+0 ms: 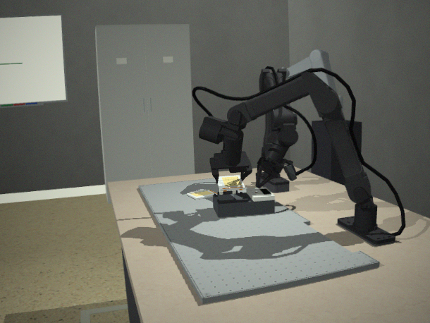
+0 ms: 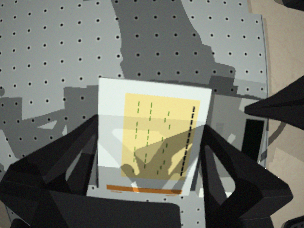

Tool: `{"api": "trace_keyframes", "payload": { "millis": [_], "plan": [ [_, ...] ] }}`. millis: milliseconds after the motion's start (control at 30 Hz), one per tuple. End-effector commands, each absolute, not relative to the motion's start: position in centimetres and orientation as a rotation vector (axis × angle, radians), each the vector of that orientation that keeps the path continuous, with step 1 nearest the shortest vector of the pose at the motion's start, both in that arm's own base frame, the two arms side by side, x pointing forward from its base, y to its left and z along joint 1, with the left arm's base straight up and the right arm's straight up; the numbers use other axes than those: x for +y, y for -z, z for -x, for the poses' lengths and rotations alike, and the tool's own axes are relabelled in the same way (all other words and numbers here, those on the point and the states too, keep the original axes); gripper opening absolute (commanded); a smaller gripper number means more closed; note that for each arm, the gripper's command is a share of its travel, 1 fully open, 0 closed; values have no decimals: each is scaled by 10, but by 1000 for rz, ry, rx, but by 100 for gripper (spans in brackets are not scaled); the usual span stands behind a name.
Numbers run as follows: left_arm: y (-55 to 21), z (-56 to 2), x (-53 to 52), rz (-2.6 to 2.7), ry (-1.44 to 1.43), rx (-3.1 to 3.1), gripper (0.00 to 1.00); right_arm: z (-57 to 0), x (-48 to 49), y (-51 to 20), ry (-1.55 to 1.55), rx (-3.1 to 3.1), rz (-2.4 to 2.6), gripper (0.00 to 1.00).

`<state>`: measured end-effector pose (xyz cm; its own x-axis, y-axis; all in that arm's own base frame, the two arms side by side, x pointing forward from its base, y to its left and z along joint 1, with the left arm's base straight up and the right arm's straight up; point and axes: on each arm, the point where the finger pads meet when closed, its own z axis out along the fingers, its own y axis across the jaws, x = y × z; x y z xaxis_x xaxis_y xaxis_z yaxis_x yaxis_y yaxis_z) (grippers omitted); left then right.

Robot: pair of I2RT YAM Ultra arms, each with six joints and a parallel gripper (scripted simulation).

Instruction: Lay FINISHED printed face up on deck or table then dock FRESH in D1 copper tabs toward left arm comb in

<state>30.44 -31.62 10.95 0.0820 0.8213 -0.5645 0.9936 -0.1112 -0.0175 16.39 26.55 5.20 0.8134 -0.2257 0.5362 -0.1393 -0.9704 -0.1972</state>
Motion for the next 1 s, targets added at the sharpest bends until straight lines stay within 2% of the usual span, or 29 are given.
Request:
{"api": "trace_keyframes", "payload": {
  "millis": [0,967],
  "plan": [
    [-124,-308,-322,-1974,629,1736,0,-161,271,-59,853,290,2845,0],
    [-124,-308,-322,-1974,629,1736,0,-160,275,-68,866,300,2810,0]
  ]
}}
